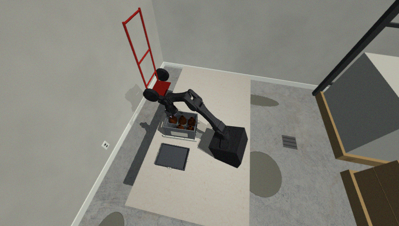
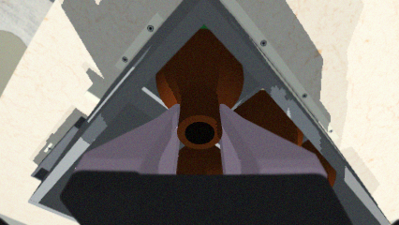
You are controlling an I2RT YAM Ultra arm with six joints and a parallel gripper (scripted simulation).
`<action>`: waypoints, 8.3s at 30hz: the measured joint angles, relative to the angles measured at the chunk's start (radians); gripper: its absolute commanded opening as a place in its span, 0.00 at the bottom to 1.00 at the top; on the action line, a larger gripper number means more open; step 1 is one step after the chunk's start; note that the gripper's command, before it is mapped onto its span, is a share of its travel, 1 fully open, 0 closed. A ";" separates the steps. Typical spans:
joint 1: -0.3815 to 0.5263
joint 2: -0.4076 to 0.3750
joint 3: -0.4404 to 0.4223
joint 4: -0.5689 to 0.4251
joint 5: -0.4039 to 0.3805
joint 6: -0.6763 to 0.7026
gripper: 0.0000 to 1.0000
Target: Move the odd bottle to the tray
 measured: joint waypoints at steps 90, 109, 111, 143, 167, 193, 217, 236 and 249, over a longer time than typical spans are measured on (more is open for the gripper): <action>0.000 -0.055 0.077 -0.117 0.000 0.000 0.61; -0.003 -0.076 0.180 -0.251 -0.001 -0.002 0.61; -0.003 -0.076 0.183 -0.257 -0.001 -0.002 0.61; -0.003 -0.076 0.185 -0.268 -0.001 -0.002 0.00; -0.003 -0.076 0.185 -0.268 -0.001 -0.002 0.00; 0.235 -0.179 0.000 -0.195 0.090 0.194 0.00; 0.219 -0.179 0.000 -0.192 0.095 0.197 0.61; 0.219 -0.179 0.000 -0.192 0.095 0.197 0.61; 0.219 -0.179 0.000 -0.186 0.095 0.197 0.61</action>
